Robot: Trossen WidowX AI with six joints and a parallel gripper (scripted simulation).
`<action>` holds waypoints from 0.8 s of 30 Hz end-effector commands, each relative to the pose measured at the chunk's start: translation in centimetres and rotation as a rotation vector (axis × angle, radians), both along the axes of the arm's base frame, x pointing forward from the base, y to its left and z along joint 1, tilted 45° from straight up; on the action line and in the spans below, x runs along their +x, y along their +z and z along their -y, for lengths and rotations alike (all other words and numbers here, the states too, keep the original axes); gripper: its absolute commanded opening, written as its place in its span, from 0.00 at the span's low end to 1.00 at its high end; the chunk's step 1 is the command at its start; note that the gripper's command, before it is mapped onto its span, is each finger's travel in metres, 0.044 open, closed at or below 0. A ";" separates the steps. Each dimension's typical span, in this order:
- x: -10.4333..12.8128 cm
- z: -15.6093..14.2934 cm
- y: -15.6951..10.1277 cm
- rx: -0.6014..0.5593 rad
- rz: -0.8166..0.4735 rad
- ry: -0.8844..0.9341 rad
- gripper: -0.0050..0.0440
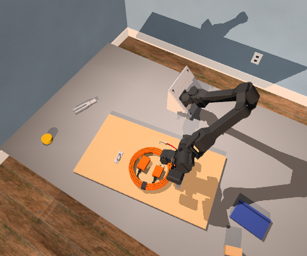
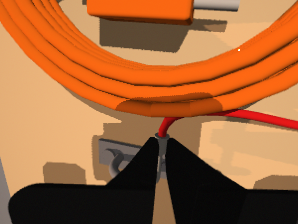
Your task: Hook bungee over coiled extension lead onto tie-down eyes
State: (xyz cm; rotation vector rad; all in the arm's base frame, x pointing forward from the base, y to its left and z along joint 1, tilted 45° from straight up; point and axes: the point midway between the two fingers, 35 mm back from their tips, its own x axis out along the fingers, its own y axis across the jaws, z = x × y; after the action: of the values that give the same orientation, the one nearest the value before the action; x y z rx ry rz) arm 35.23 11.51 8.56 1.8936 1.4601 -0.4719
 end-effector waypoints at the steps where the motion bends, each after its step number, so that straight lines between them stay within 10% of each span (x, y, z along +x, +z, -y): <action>1: 0.2 0.0 0.6 0.001 0.018 -0.001 0.00; 24: 0.1 -0.4 -0.2 0.001 0.005 -0.014 0.00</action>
State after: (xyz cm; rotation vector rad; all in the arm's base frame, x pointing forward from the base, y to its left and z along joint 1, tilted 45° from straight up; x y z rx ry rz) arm 35.32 11.85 8.42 1.9020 1.4521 -0.4682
